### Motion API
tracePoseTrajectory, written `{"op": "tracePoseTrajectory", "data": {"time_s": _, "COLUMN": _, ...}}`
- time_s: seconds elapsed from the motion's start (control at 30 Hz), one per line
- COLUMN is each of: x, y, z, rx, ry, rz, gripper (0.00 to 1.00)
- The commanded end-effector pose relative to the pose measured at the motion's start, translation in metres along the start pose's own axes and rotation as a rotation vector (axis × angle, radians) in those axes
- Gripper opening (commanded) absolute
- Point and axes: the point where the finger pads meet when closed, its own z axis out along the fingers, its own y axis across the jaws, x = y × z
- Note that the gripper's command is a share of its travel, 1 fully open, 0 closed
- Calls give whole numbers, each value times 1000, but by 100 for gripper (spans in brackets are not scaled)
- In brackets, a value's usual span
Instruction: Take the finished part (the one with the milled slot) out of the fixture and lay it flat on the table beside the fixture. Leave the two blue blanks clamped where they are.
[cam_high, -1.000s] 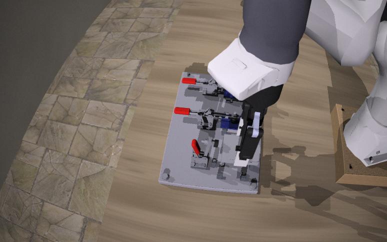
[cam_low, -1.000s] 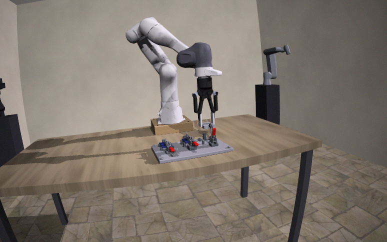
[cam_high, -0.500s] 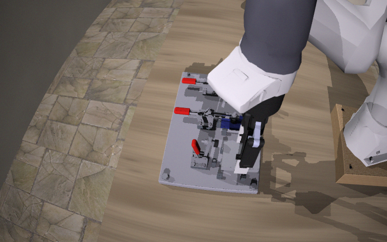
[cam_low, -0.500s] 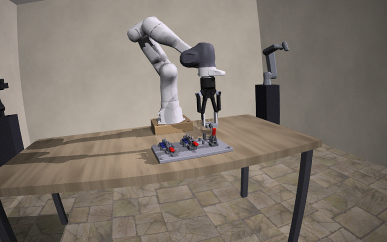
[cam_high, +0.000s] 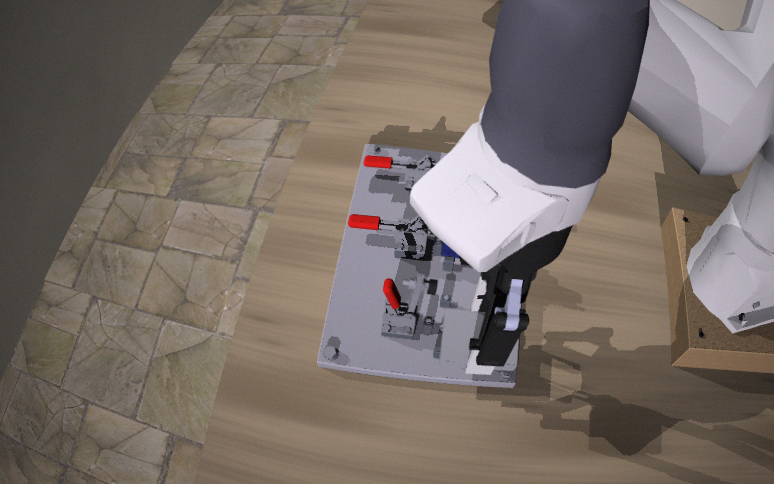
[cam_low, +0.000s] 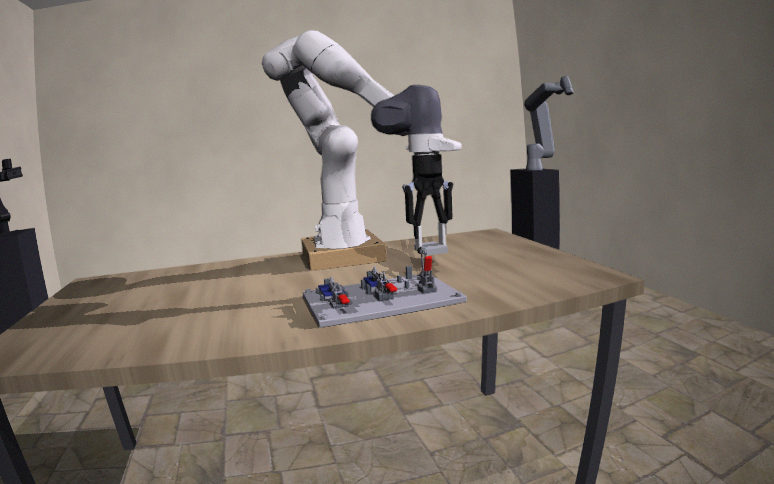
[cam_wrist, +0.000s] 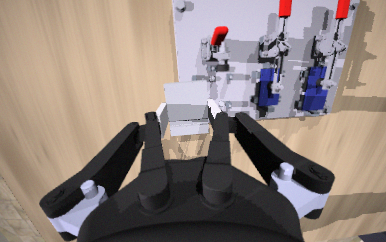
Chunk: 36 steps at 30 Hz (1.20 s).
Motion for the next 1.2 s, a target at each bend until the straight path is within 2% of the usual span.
{"op": "tracePoseTrajectory", "data": {"time_s": 0.0, "x": 2, "y": -12, "z": -1, "rx": 7, "ry": 3, "rz": 21, "gripper": 0}}
{"op": "tracePoseTrajectory", "data": {"time_s": 0.7, "x": 3, "y": -54, "z": -1, "rx": 7, "ry": 3, "rz": 21, "gripper": 0}}
{"op": "tracePoseTrajectory", "data": {"time_s": 1.17, "x": 3, "y": -69, "z": -1, "rx": 7, "ry": 3, "rz": 21, "gripper": 0}}
